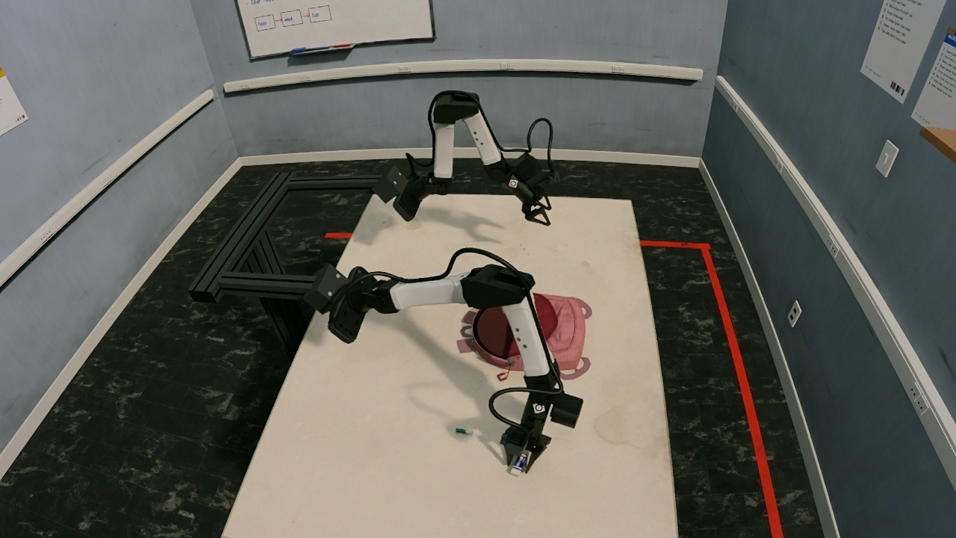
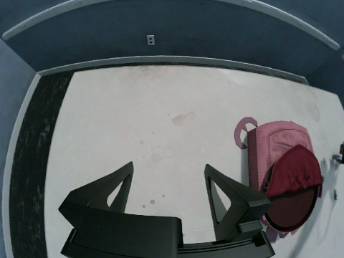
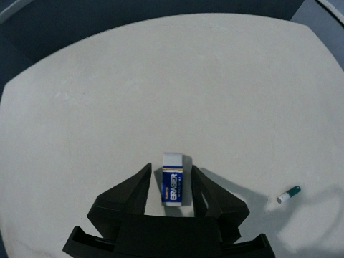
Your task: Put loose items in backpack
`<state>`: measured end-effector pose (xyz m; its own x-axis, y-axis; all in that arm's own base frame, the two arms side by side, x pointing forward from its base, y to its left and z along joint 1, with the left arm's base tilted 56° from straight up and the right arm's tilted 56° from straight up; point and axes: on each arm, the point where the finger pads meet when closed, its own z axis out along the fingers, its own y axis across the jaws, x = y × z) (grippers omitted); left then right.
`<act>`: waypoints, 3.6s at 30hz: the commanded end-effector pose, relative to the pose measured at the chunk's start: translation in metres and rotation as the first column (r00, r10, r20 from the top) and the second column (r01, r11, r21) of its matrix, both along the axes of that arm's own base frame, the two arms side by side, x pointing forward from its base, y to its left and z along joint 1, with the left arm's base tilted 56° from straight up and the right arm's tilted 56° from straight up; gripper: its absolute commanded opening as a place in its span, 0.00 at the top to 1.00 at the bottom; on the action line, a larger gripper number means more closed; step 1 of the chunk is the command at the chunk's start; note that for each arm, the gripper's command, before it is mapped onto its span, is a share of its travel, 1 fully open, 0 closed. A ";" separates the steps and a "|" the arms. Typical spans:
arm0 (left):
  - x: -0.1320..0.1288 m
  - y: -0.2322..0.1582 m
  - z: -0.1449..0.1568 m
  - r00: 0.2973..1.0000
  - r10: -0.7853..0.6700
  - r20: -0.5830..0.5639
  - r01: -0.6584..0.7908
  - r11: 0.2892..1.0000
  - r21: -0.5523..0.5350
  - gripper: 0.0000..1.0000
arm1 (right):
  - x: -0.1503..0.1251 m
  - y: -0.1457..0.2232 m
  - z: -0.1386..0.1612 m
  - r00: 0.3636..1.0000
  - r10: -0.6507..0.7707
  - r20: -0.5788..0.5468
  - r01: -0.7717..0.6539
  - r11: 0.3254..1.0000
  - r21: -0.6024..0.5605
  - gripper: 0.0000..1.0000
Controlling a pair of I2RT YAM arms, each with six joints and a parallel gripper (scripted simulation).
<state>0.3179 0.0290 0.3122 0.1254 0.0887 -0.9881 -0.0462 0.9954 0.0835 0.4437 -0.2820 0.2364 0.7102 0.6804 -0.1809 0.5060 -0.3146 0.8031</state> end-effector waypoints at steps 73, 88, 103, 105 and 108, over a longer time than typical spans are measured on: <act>-0.004 0.001 0.008 1.000 0.000 0.027 0.000 1.000 0.004 0.10 | -0.106 0.022 0.081 0.999 0.042 0.029 -0.039 0.995 -0.096 0.84; -0.004 0.001 0.008 1.000 0.000 0.027 0.000 1.000 0.004 0.10 | -0.114 0.099 0.057 0.953 0.291 -0.084 -0.294 0.821 -0.490 0.84; -0.004 0.001 0.008 1.000 0.000 0.027 0.000 1.000 0.004 0.10 | -0.119 0.179 0.034 0.836 0.469 -0.285 -0.498 0.430 -0.753 0.84; -0.004 0.001 0.008 1.000 0.000 0.027 0.000 1.000 0.004 0.10 | -0.121 0.192 0.030 0.815 0.482 -0.321 -0.518 0.358 -0.777 0.84; -0.004 0.001 0.008 1.000 0.000 0.027 0.000 1.000 0.004 0.10 | -0.119 0.212 0.019 0.771 0.500 -0.394 -0.561 0.241 -0.792 0.84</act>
<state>0.3179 0.0290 0.3122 0.1254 0.0887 -0.9881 -0.0460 0.9954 0.0835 0.3234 -0.0866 0.2348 0.1861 0.5067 -0.8418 0.4306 0.7280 0.5334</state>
